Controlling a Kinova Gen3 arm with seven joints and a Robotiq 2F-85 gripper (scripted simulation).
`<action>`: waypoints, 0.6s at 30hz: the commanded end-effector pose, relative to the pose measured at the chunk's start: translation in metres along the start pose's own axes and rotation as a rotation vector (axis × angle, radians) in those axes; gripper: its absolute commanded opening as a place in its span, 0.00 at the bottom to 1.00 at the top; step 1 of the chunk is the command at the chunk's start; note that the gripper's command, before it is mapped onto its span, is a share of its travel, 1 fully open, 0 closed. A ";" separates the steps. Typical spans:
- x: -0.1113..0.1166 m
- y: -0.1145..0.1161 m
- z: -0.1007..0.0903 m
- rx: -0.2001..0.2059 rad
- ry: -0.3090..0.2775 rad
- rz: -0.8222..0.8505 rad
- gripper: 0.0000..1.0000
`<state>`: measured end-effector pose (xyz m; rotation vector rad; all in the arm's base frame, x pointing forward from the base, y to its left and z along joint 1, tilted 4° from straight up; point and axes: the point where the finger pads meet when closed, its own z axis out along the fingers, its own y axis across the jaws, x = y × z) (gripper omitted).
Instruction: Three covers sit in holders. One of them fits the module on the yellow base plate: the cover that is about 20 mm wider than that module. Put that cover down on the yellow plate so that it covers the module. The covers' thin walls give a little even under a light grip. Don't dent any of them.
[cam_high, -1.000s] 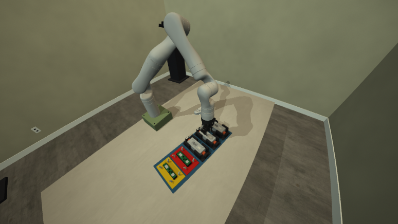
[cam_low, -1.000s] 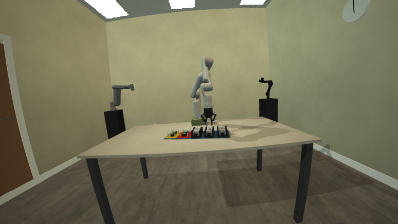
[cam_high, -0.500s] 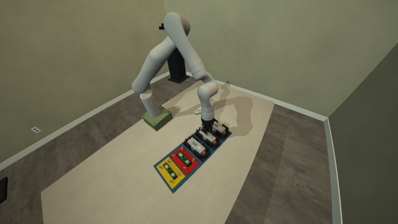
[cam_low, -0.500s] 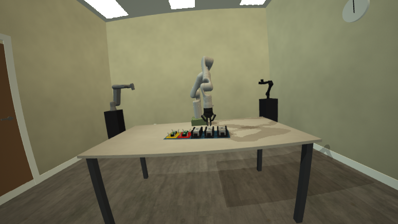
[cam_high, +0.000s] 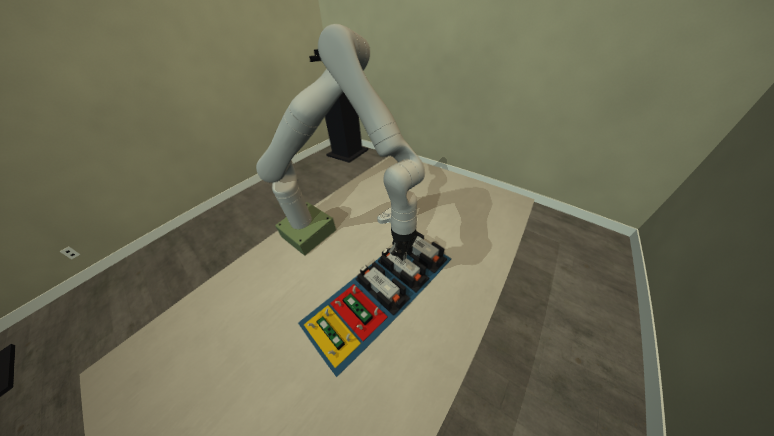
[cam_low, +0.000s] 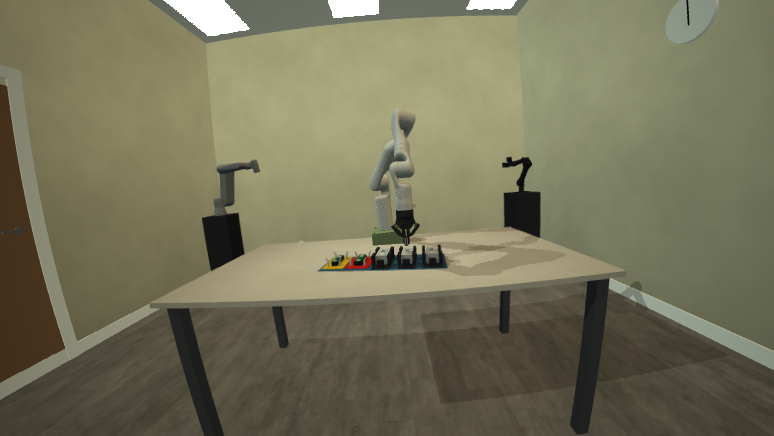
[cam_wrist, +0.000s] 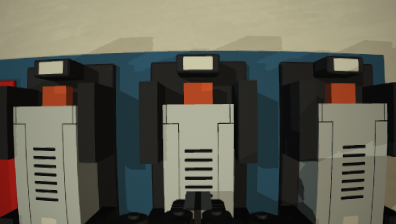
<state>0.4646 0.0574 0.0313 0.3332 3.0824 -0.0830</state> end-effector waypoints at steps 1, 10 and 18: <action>-0.001 0.000 -0.001 -0.001 -0.002 0.000 0.00; -0.001 0.000 -0.001 -0.001 -0.002 0.000 0.00; -0.001 0.000 -0.001 -0.001 -0.002 0.000 1.00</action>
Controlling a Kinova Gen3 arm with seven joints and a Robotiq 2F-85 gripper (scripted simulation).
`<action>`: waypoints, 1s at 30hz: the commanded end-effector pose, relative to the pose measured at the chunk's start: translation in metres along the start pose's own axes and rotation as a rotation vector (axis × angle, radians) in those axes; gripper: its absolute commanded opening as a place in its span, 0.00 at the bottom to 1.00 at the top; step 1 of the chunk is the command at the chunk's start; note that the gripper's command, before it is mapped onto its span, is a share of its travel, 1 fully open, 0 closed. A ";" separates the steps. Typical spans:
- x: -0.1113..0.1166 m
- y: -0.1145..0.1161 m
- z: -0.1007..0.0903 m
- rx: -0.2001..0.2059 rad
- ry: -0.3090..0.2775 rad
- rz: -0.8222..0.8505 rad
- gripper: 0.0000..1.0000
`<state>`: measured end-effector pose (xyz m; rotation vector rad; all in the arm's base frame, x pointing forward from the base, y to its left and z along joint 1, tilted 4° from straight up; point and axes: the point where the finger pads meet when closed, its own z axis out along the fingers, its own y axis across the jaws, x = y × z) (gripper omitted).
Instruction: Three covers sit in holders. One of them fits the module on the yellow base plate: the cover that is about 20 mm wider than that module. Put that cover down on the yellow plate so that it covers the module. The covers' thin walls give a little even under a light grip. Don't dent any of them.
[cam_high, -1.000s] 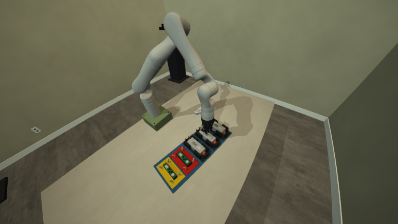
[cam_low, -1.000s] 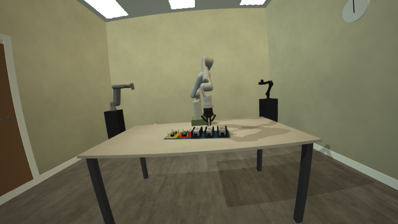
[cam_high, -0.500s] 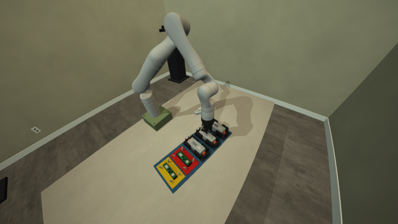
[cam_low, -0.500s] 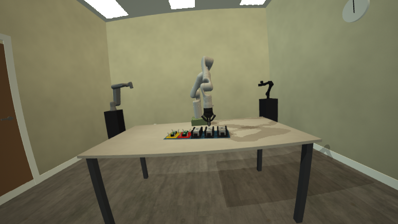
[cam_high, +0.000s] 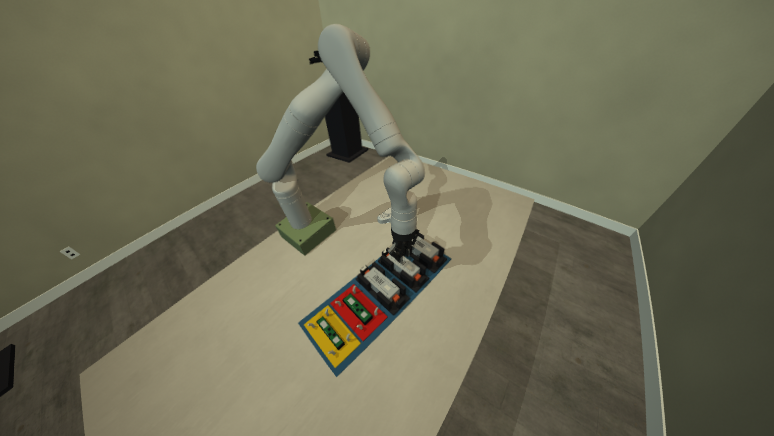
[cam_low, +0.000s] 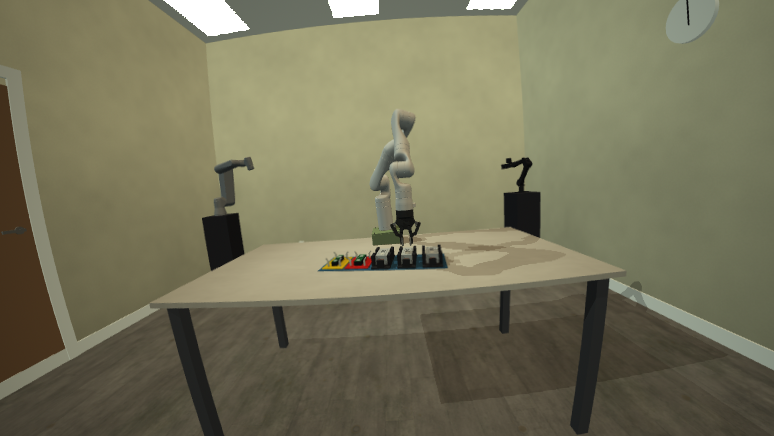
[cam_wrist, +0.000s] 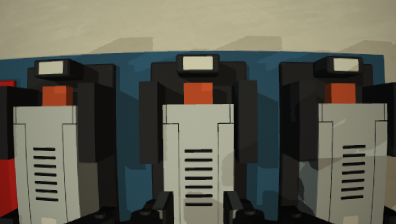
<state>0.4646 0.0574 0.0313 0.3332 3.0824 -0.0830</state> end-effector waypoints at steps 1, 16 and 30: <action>-0.001 0.000 -0.001 -0.001 -0.002 0.000 1.00; -0.001 0.000 -0.001 -0.001 -0.002 0.000 1.00; -0.001 0.000 0.002 -0.001 -0.002 0.000 1.00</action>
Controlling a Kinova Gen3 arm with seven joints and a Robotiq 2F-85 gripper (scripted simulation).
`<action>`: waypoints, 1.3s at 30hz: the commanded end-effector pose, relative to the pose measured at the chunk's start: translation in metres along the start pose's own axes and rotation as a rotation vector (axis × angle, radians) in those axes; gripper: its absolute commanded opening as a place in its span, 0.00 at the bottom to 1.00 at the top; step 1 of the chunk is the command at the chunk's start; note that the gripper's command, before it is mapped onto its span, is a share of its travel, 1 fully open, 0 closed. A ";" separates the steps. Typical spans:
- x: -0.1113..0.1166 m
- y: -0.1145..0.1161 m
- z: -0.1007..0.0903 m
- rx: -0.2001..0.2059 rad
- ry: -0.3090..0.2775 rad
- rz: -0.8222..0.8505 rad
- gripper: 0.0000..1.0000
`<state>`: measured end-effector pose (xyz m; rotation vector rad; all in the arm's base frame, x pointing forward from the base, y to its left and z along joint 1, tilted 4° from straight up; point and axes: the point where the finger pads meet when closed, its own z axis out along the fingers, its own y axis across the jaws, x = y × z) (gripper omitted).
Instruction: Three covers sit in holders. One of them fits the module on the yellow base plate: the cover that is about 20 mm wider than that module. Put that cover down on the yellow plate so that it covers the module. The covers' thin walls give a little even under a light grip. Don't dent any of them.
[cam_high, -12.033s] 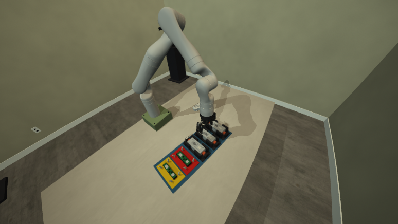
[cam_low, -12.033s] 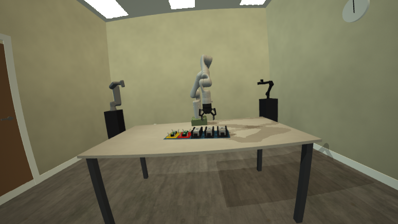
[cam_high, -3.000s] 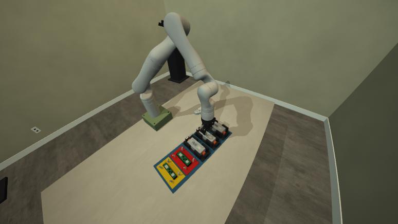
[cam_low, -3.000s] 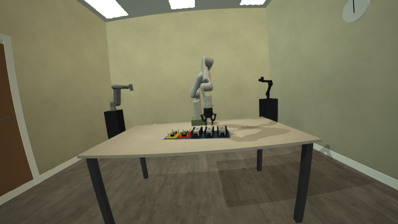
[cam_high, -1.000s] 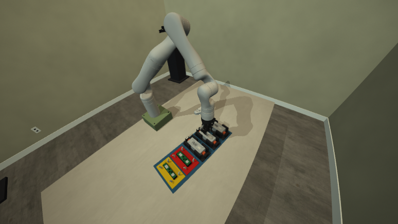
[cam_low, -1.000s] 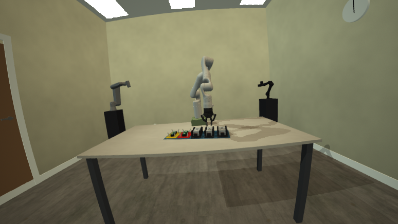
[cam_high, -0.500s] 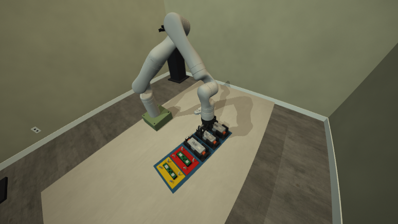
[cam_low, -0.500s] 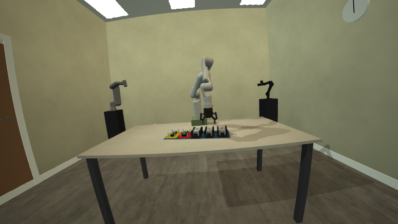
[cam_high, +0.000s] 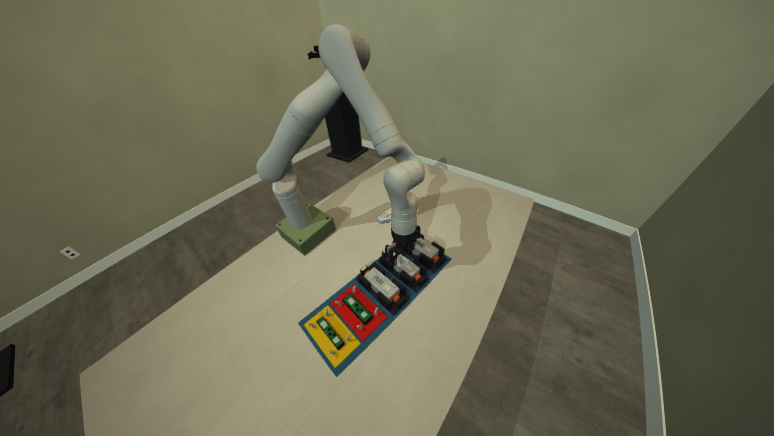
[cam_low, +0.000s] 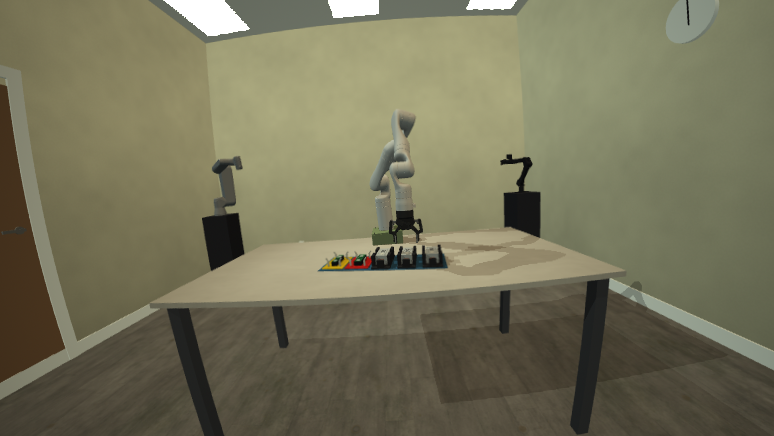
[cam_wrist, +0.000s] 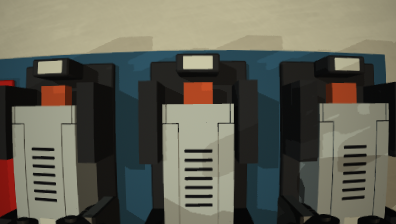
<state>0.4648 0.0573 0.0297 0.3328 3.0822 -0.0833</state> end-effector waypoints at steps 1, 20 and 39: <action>0.000 0.000 0.002 -0.001 -0.001 0.000 1.00; 0.000 0.000 0.014 -0.001 -0.001 0.000 1.00; 0.000 0.000 0.026 -0.001 -0.001 0.000 1.00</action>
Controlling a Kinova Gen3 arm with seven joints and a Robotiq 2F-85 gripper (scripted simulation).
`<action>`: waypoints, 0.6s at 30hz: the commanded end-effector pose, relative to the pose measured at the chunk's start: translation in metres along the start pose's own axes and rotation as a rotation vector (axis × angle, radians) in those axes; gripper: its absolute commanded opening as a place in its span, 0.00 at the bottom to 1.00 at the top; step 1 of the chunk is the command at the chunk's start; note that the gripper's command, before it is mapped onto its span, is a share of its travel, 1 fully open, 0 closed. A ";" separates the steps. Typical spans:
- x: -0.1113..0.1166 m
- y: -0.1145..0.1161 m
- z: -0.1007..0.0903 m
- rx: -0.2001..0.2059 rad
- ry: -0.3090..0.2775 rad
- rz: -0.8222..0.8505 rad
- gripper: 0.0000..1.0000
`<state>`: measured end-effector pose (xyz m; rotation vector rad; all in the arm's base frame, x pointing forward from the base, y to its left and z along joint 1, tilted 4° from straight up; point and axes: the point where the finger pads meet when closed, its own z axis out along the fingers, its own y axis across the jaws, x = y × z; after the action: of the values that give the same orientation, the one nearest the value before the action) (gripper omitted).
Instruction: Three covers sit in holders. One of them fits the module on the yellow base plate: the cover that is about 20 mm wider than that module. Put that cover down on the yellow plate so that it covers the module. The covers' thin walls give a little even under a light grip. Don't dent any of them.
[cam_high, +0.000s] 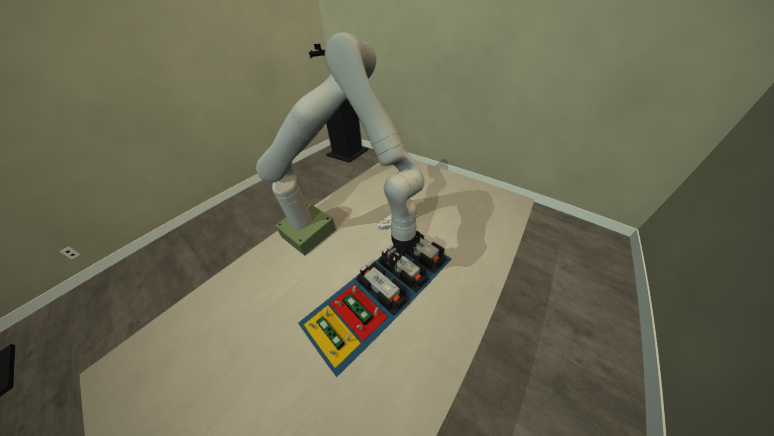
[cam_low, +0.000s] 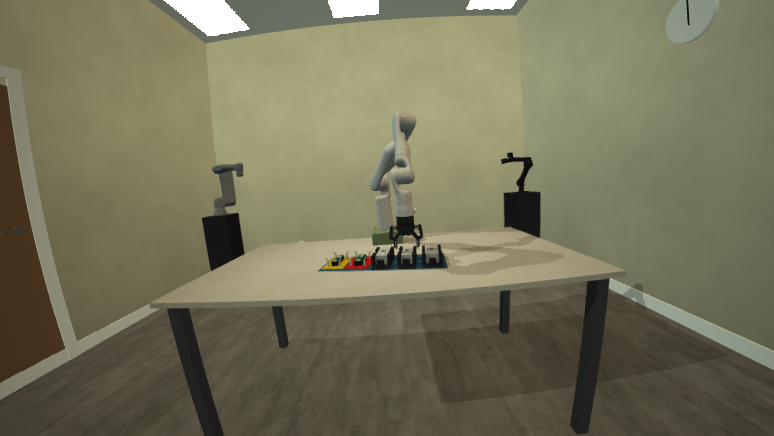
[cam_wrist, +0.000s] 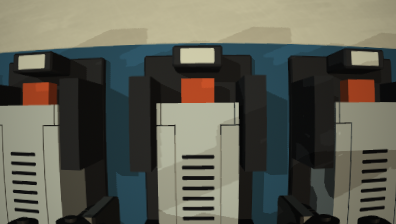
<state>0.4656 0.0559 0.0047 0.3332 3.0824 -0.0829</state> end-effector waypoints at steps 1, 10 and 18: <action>-0.001 0.000 0.002 -0.001 -0.002 0.000 1.00; -0.001 0.000 0.004 -0.001 -0.002 0.000 1.00; -0.001 0.000 0.012 -0.001 -0.002 0.000 1.00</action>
<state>0.4660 0.0552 -0.0063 0.3332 3.0824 -0.0829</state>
